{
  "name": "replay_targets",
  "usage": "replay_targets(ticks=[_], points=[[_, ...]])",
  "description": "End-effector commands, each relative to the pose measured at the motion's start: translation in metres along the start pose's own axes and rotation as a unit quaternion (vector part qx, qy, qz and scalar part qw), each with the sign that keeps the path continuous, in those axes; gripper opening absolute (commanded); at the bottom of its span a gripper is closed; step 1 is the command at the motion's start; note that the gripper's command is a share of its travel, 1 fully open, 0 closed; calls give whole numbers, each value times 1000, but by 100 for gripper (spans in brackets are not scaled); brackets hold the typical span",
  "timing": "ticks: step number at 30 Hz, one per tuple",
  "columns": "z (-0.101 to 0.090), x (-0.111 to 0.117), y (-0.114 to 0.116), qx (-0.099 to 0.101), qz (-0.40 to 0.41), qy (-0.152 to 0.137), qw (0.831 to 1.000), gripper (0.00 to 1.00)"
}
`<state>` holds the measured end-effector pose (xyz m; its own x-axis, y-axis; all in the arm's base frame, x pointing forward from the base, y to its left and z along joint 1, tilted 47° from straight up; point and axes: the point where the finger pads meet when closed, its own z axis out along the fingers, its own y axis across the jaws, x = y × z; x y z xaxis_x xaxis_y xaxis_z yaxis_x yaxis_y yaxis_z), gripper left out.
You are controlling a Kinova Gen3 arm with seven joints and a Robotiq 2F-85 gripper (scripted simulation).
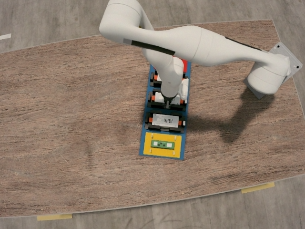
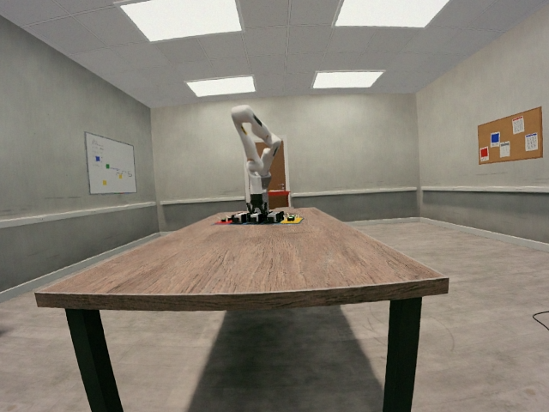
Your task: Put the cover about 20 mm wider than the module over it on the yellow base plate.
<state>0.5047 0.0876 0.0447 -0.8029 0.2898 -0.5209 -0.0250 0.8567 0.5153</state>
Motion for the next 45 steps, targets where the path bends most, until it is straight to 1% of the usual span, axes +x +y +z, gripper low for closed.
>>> replay_targets(ticks=[1,2,3,36,45], points=[[0,0,0,0,0,0,1000,0],[0,0,0,0,0,0,1000,0],[0,0,0,0,0,0,1000,100],[0,0,0,0,0,0,1000,100],[-54,0,0,0,0,0,1000,100]])
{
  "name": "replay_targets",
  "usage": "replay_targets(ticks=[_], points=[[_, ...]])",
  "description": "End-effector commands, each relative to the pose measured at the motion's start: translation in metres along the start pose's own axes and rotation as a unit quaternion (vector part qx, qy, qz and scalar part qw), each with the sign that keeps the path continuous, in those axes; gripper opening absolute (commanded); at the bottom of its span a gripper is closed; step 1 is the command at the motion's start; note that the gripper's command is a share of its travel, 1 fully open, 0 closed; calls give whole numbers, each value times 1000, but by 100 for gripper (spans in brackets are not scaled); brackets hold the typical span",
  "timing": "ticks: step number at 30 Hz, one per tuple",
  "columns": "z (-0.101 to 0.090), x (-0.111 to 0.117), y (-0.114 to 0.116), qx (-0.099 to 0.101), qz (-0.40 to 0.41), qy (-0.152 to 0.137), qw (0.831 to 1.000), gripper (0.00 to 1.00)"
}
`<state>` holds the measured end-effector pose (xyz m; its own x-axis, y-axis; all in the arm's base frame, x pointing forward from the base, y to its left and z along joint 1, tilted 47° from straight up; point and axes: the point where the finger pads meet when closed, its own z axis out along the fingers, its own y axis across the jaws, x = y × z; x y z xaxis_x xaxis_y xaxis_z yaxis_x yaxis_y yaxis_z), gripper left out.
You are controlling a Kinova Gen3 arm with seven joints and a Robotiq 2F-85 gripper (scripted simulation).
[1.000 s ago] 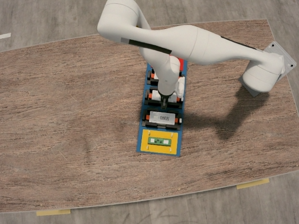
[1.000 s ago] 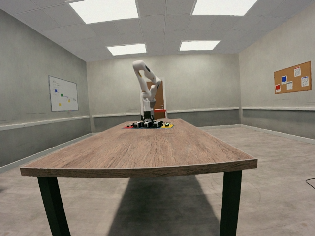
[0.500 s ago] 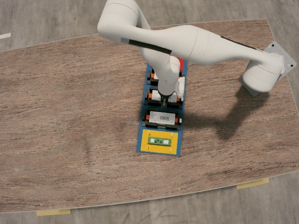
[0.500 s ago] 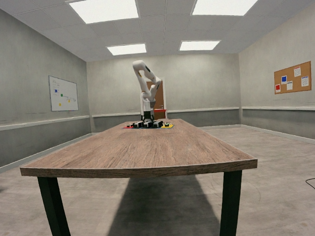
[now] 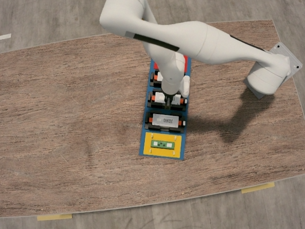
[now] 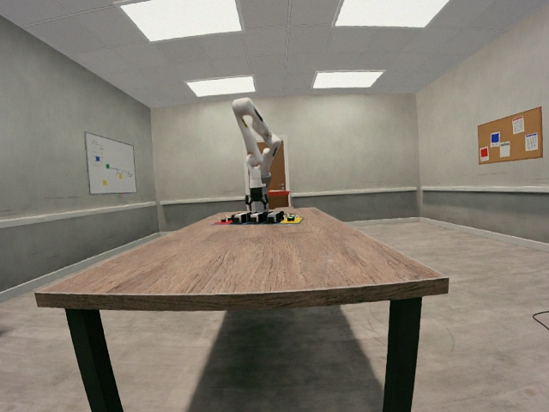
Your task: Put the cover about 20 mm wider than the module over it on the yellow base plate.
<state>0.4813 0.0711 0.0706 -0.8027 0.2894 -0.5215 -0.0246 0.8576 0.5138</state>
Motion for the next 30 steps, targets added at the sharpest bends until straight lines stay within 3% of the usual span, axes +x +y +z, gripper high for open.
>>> replay_targets(ticks=[1,8,18,30], points=[[-22,-1,0,-1,0,0,1000,100],[-22,-1,0,-1,0,0,1000,100],[-76,-1,0,-1,0,0,1000,100],[-71,-1,0,0,0,0,1000,100]])
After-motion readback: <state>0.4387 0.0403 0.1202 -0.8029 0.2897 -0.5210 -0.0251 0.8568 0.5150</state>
